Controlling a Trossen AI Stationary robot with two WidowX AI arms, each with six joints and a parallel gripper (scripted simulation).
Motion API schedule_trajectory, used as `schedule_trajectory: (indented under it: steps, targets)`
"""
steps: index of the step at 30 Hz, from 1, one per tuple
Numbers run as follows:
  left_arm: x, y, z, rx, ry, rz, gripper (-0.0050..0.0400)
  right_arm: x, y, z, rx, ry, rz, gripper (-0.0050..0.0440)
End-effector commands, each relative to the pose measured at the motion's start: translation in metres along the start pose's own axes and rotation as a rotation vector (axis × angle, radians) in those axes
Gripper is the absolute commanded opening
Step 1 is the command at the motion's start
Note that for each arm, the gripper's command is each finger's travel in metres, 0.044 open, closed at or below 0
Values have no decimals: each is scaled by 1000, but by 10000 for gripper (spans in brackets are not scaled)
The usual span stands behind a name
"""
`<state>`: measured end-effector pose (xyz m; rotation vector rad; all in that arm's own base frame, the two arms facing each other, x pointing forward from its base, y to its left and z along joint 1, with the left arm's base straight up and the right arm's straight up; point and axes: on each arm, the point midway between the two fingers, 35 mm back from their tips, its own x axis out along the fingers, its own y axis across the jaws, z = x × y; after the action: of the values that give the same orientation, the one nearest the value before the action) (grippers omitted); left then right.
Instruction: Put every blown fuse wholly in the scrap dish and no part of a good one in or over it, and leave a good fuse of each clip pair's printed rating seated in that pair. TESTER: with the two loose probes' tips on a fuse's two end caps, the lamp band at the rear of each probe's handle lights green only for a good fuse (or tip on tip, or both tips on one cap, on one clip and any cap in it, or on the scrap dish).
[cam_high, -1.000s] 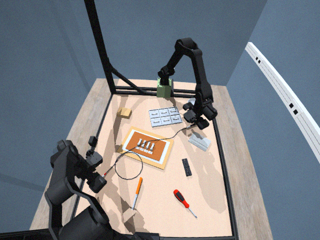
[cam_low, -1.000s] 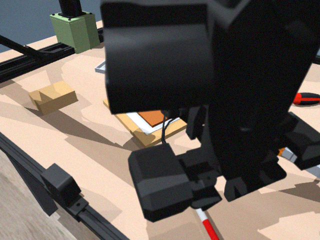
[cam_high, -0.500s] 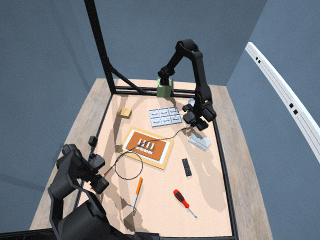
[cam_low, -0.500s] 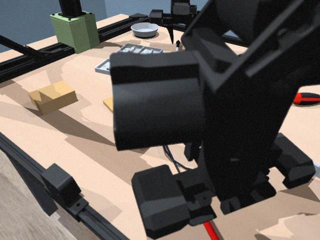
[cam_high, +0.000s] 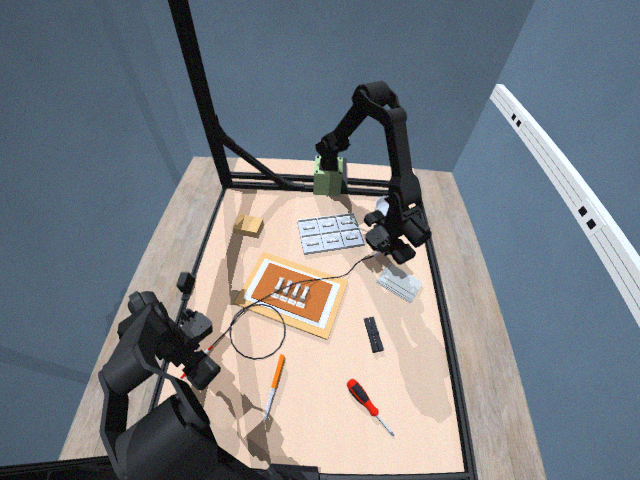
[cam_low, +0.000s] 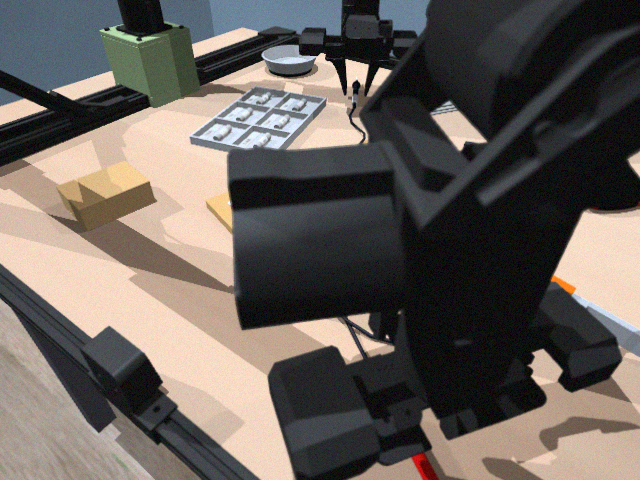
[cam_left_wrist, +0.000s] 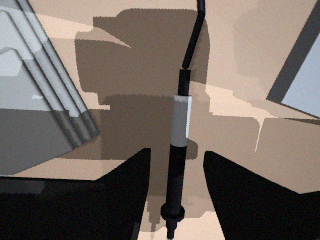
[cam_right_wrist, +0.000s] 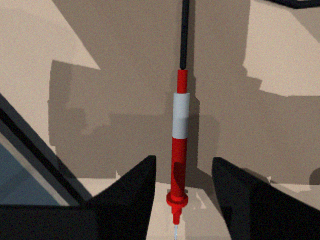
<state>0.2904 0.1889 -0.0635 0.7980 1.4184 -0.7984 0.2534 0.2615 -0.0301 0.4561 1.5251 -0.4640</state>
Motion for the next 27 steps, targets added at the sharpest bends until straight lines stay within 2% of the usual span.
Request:
schedule_trajectory:
  steps: [1, 6, 9, 11, 12, 22, 23, 27]
  targets:
    - [-4, 5, 0, 2, 1, 21, 154, 1, 2, 1, 4, -4, 10, 154]
    - [-4, 5, 0, 2, 1, 21, 154, 5, 2, 1, 4, -5, 12, 154]
    - [-4, 5, 0, 2, 1, 21, 154, 2, 5, 1, 4, -7, 26, 154]
    - [-4, 5, 0, 2, 1, 21, 154, 9, 2, 1, 4, -4, 12, 154]
    - [-4, 5, 0, 2, 1, 21, -50, 10, 2, 1, 4, -4, 10, 154]
    - [-4, 5, 0, 2, 1, 21, -50, 20, 2, 1, 4, -5, 12, 154]
    - [-4, 5, 0, 2, 1, 21, -50, 13, 7, 2, 2, -7, 33, 154]
    - [-4, 5, 0, 2, 1, 21, -50, 13, 7, 2, 2, -7, 33, 154]
